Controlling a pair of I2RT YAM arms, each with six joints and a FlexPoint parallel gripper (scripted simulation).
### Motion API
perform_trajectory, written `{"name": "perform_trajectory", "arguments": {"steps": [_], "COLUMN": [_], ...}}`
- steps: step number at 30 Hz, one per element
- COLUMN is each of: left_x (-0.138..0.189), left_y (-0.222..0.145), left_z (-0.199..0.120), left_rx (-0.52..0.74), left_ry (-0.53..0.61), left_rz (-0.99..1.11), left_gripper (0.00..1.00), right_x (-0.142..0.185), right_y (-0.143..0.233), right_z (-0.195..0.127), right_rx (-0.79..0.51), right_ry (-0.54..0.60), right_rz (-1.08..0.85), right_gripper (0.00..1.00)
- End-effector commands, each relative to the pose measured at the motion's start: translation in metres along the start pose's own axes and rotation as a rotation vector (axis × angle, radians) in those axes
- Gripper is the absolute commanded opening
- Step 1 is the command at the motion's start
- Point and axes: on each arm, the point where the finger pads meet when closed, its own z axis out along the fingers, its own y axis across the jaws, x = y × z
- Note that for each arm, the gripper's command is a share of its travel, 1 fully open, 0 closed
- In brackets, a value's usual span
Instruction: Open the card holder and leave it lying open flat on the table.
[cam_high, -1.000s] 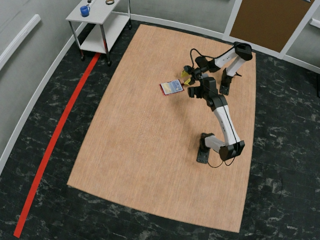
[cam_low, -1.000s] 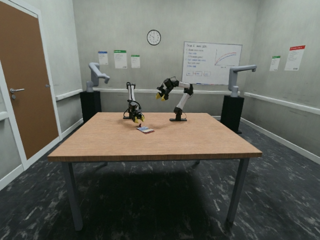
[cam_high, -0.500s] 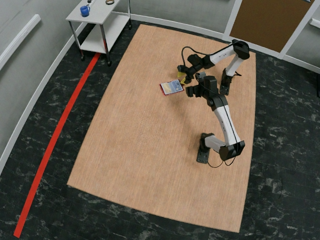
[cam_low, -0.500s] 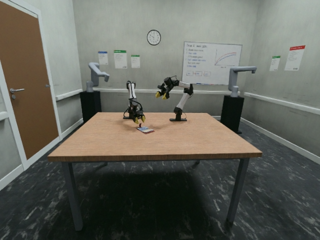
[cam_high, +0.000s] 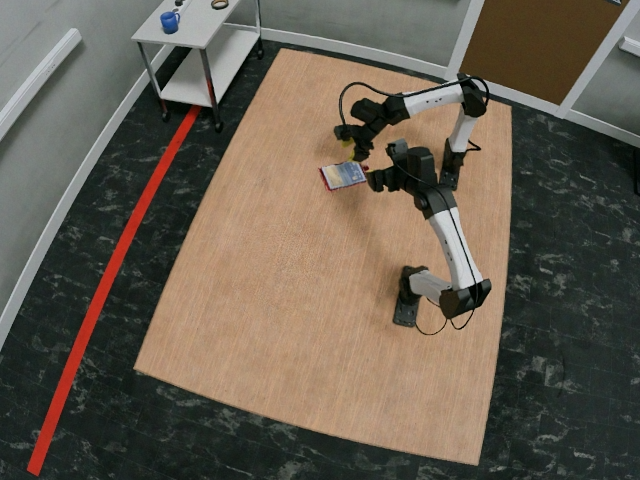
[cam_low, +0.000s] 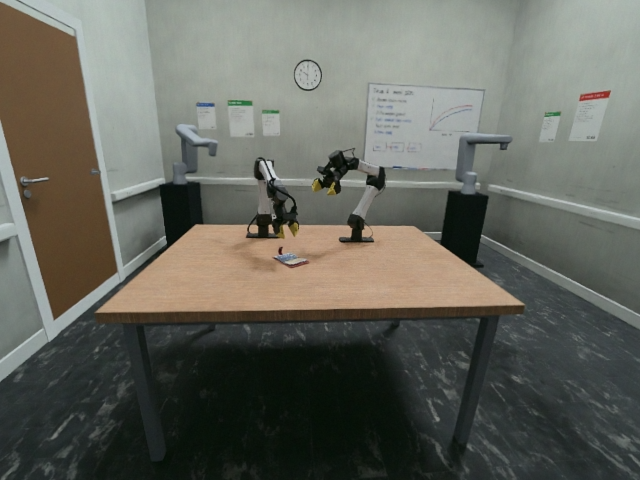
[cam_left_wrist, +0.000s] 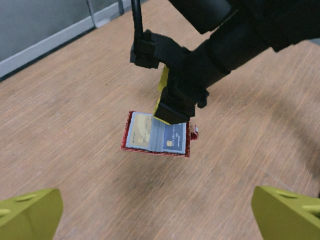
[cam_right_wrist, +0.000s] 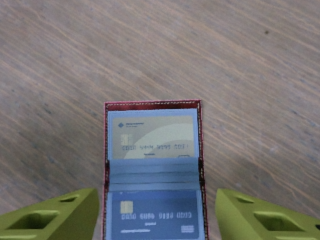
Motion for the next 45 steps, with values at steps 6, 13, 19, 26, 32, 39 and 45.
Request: {"name": "perform_trajectory", "arguments": {"steps": [6,13,19,26,32,39,45], "left_x": [-0.02,-0.023,-0.026,-0.026,-0.026,-0.026,-0.026], "left_y": [0.006,0.007,0.007,0.008,0.008,0.008,0.008], "left_z": [-0.012,-0.016,-0.016,-0.016,-0.016,-0.016,-0.016], "left_rx": [-0.017,-0.012,-0.011,-0.013,-0.013,-0.013,-0.013], "left_ry": [-0.035,-0.029,-0.042,-0.042,-0.042,-0.042,-0.042], "left_rz": [-0.022,-0.016,-0.021,-0.022,-0.022,-0.022,-0.022], "left_gripper": [1.0,1.0,1.0,1.0,1.0,1.0,1.0], "right_x": [-0.013,-0.028,-0.029,-0.031,-0.031,-0.031,-0.031], "right_y": [0.006,0.007,0.008,0.008,0.008,0.008,0.008], "right_z": [-0.012,-0.014,-0.014,-0.018,-0.018,-0.018,-0.018], "right_rx": [0.011,0.015,0.011,0.013,0.013,0.013,0.013], "right_ry": [0.187,0.16,0.159,0.149,0.149,0.15,0.15], "right_rz": [-0.004,-0.017,-0.018,-0.019,-0.019,-0.018,-0.018], "right_gripper": [0.61,0.61,0.61,0.61,0.61,0.61,0.61]}}
